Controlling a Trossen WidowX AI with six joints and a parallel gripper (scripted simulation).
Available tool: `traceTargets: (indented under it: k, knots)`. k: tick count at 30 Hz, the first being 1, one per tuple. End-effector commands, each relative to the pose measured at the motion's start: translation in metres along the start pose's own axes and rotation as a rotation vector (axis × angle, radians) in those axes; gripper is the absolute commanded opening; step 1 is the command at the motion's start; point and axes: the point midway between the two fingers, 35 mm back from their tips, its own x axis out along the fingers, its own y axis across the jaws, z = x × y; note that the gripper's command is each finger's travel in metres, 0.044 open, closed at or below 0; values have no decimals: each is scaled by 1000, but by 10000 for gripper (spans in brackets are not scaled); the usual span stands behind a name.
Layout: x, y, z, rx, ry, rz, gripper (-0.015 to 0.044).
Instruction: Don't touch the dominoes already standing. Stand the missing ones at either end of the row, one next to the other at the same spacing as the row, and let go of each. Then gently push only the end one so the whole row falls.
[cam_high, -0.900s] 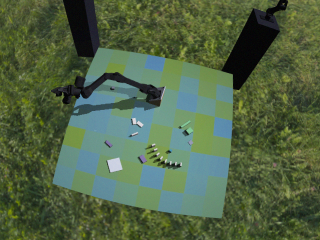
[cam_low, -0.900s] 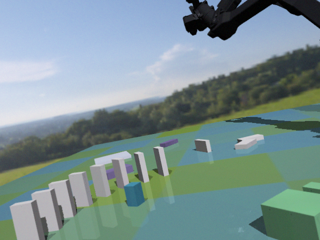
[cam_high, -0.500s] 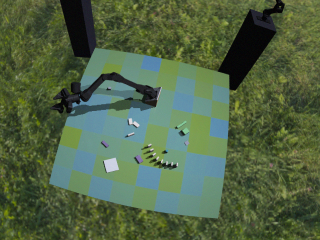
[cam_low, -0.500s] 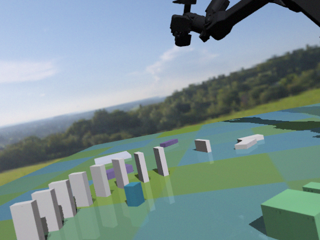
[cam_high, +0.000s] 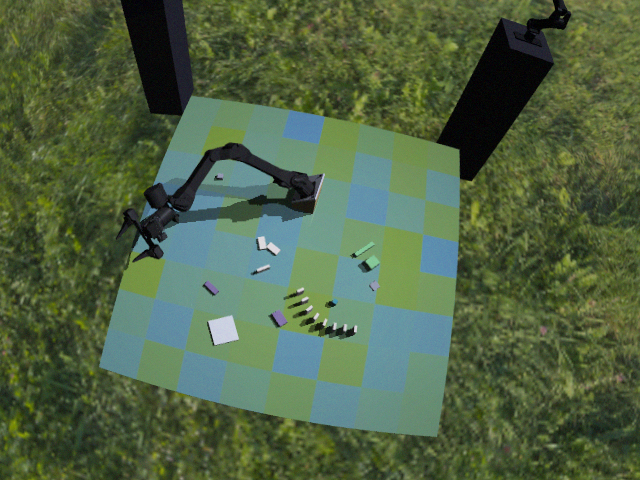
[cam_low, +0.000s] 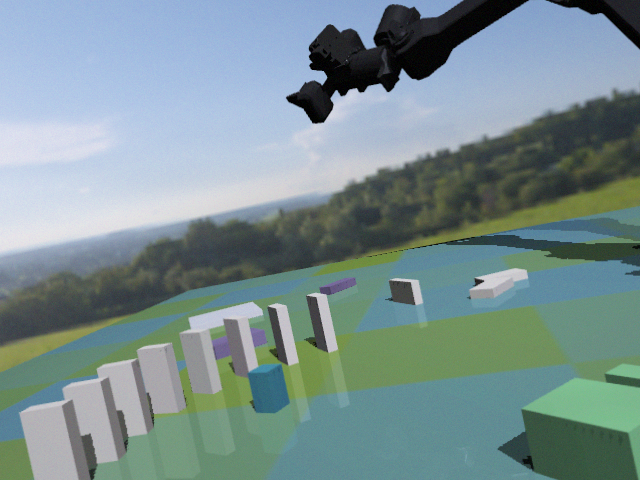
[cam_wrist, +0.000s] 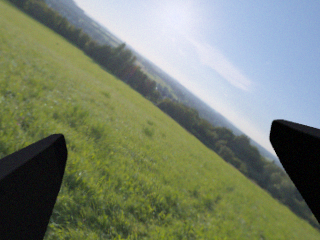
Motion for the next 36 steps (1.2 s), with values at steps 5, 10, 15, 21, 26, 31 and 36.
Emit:
traceTargets:
  k: [5, 10, 15, 21, 26, 31, 36]
  knots:
    - [-26, 113, 15, 659, 226, 318, 440]
    - [-47, 157, 24, 898, 372, 417, 440]
    - [-76, 199, 34, 1117, 558, 488, 440]
    - [-118, 242, 42, 1336, 824, 518, 440]
    - [-159, 271, 47, 1473, 1062, 488, 440]
    - [-203, 293, 49, 1569, 1302, 403, 440]
    - [-248, 308, 48, 1623, 1519, 264, 440]
